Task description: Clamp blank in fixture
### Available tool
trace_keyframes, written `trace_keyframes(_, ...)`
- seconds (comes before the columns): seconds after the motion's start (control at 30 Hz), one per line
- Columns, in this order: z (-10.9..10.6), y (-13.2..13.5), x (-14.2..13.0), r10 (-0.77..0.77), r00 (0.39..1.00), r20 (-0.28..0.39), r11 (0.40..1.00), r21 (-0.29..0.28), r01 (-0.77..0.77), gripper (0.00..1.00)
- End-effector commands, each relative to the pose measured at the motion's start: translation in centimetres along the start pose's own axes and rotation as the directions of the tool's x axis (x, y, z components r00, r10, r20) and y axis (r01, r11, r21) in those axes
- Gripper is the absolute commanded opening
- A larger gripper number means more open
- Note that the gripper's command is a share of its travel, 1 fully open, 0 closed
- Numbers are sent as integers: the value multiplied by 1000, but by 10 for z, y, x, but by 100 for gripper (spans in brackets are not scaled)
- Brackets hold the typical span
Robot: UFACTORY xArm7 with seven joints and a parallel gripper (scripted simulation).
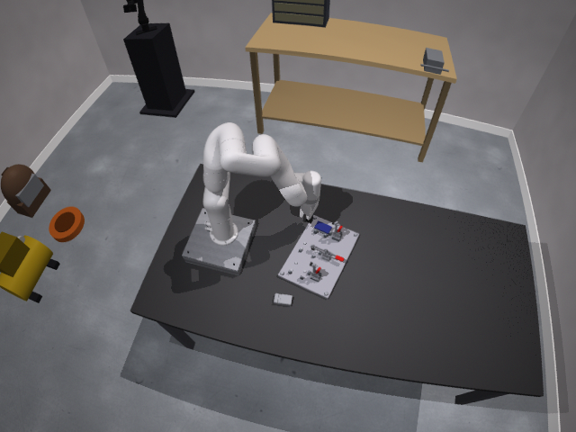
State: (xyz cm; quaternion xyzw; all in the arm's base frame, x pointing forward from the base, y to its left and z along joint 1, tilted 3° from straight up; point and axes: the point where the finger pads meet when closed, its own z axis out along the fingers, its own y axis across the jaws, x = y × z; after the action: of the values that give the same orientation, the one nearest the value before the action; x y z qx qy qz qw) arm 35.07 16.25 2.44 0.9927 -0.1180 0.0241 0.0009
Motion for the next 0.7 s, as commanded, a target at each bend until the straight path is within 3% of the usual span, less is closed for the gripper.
trace_keyframes(0.0, -17, -1, 2, 0, 1000, -5, 1000, 4, 0, 0)
trace_keyframes(0.67, -20, -1, 2, 0, 1000, -5, 1000, 4, 0, 0)
